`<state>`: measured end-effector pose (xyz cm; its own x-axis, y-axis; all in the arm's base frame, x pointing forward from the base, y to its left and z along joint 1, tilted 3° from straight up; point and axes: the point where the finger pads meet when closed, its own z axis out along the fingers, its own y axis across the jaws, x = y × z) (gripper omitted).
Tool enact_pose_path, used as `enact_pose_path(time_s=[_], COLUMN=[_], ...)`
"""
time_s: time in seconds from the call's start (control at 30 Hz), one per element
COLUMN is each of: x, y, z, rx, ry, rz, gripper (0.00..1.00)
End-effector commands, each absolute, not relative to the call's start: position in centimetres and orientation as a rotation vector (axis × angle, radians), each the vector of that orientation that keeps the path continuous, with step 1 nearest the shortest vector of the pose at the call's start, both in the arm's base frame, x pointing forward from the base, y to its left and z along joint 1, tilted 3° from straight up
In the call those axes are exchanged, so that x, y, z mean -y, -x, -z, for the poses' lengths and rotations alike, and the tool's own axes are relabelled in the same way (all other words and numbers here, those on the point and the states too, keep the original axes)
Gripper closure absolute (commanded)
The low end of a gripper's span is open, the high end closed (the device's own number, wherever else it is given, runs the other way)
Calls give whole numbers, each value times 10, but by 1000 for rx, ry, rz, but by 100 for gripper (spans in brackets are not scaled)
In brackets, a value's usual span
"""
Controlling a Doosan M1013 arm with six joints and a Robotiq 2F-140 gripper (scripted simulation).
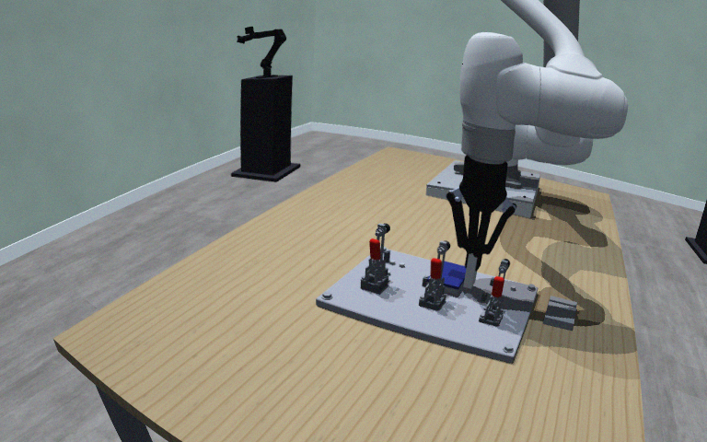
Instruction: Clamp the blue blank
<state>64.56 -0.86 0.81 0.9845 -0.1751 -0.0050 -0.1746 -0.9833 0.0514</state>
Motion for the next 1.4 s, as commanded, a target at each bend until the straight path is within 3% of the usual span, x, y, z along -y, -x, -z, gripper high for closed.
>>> enact_pose_path(time_s=[0.0,1.37], x=[9,12], y=[-646,-645], z=[-8,-8], rx=[271,271], ry=[-3079,-3079], rz=[15,15], gripper=[100,100])
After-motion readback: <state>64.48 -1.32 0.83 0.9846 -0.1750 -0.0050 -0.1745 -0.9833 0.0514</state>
